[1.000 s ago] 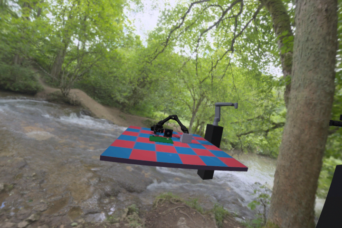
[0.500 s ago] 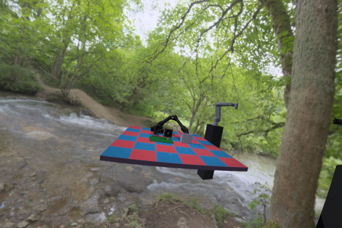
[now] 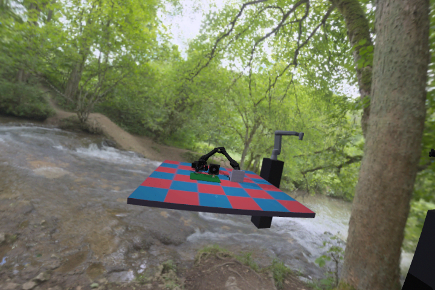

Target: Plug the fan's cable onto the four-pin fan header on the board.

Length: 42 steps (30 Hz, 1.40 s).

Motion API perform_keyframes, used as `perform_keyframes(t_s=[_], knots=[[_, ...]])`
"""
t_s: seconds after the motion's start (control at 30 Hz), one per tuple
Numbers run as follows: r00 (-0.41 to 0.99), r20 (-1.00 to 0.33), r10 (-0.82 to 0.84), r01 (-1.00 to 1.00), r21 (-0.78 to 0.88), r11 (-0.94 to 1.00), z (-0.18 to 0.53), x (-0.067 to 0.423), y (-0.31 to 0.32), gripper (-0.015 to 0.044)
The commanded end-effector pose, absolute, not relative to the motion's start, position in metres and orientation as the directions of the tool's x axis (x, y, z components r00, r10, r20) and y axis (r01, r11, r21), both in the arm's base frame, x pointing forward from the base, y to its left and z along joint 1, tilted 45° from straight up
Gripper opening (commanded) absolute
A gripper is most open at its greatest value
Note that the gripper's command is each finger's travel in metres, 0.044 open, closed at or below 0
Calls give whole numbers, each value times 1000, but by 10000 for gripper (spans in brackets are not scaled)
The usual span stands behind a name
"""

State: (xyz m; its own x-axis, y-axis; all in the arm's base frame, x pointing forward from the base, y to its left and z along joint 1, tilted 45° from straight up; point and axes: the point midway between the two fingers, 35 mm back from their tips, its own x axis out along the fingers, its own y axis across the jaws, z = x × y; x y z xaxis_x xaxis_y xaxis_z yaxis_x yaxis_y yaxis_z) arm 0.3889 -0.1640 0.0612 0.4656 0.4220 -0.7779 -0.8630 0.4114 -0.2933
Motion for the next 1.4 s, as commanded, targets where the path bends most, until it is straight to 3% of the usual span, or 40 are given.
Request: perform_keyframes(t_s=[0.0, 1.37], knots=[[467, -775, 426, -862, -291, 414, 57, 388, -167, 0], [465, -779, 421, -863, -293, 411, 43, 386, -183, 0]])
